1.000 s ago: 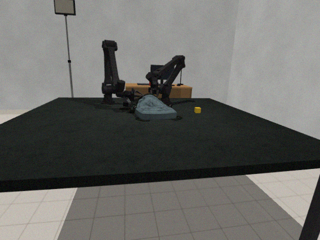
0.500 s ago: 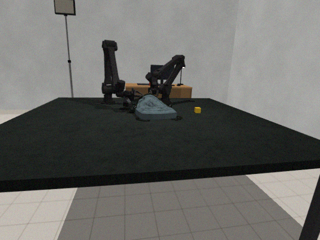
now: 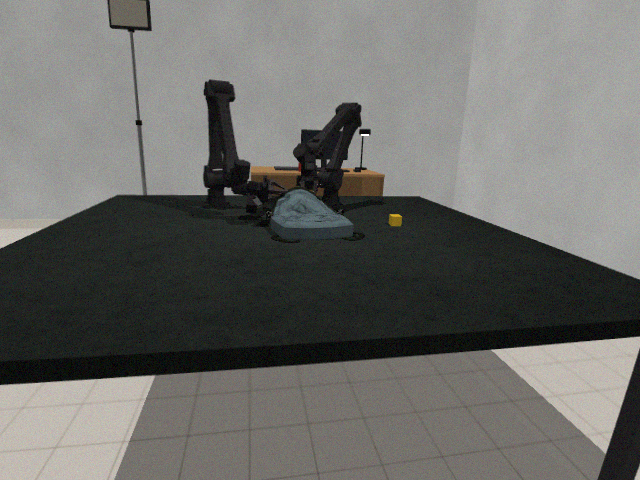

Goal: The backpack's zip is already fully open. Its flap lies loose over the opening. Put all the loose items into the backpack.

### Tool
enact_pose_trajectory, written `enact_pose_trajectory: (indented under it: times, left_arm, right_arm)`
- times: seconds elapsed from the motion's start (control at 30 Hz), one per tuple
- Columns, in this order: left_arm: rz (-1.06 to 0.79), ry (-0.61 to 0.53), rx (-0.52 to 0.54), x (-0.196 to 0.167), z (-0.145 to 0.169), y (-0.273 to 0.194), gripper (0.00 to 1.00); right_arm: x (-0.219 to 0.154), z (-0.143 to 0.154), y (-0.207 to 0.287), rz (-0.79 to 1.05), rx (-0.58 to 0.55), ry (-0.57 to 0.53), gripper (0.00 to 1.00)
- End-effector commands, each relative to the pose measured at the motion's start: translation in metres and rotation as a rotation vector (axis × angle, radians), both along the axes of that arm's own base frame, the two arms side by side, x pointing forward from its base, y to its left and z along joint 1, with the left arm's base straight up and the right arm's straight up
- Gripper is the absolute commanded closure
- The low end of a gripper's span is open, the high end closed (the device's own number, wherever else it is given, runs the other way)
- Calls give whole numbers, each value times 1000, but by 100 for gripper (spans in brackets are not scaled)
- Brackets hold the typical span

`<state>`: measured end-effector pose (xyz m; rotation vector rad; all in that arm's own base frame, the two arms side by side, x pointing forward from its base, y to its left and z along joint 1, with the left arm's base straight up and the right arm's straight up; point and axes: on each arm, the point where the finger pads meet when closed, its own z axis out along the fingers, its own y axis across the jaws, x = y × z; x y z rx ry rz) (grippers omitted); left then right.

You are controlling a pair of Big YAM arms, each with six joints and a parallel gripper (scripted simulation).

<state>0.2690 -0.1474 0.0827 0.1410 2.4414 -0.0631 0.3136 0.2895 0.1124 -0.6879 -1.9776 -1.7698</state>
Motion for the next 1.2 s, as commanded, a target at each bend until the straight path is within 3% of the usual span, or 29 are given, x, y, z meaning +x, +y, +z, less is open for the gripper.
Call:
enact_pose_trajectory:
  times: [0.0,0.67,0.8,0.93,1.03,1.1,1.13,1.17]
  left_arm:
    - [-24,-71,-32,32,30,-19,71]
    - [-24,-74,-22,94,28,-25,71]
    - [-24,-75,-22,96,28,-25,71]
    - [-16,-25,0,76,-3,-12,71]
    - [-15,-27,0,77,-8,-13,71]
    - [-15,-27,0,77,-8,-13,71]
    - [-23,-74,-20,96,14,-24,71]
    - [-23,-73,-20,96,12,-24,71]
  right_arm:
    - [8,17,-5,-11,28,-60,68]
    - [8,17,-5,-11,28,-60,68]
    - [8,17,-5,-11,28,-60,68]
    - [8,17,-4,-11,28,-60,68]
    - [8,17,-4,-11,28,-59,68]
    - [8,17,-4,-11,28,-59,68]
    - [8,17,-4,-11,28,-59,68]
    - [8,17,-4,-11,28,-59,68]
